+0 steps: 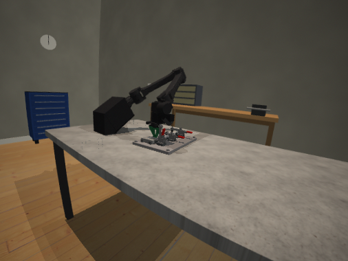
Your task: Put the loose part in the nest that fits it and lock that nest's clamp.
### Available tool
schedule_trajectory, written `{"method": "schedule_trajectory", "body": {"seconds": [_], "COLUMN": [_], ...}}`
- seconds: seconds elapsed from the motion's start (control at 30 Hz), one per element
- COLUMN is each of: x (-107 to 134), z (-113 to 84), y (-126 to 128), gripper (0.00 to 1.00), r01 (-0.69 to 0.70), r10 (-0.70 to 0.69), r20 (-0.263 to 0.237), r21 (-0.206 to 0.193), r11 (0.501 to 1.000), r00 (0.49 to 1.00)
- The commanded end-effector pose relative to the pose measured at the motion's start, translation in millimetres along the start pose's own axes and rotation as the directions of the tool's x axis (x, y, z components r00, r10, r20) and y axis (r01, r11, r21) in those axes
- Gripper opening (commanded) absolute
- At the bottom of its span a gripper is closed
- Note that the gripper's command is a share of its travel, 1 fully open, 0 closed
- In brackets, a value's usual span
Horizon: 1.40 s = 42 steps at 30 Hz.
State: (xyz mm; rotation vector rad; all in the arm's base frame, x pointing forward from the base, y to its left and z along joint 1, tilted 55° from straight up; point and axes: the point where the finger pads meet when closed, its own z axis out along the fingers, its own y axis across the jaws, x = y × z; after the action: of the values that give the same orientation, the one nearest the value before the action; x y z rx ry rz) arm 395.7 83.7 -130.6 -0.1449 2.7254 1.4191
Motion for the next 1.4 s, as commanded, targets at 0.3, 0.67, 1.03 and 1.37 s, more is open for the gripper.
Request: {"method": "schedule_trajectory", "body": {"seconds": [0.3,0.67,1.03,1.37], "x": [6,-2,-9,-8], "z": [5.7,-5.3,-4.6,-4.6], "y": [0,-12,-11,-13], "gripper": [0.00,0.00,0.00,0.00], "r01": [-0.017,-0.011,0.015,0.009], "r10": [0.017,0.011,-0.015,-0.009], "r20": [-0.011,0.016,0.014,0.014], "r21": [-0.006,-0.002,0.003,0.002], "r11": [1.000,1.000,1.000,1.000], "r00": [1.000,1.000,1.000,1.000]}}
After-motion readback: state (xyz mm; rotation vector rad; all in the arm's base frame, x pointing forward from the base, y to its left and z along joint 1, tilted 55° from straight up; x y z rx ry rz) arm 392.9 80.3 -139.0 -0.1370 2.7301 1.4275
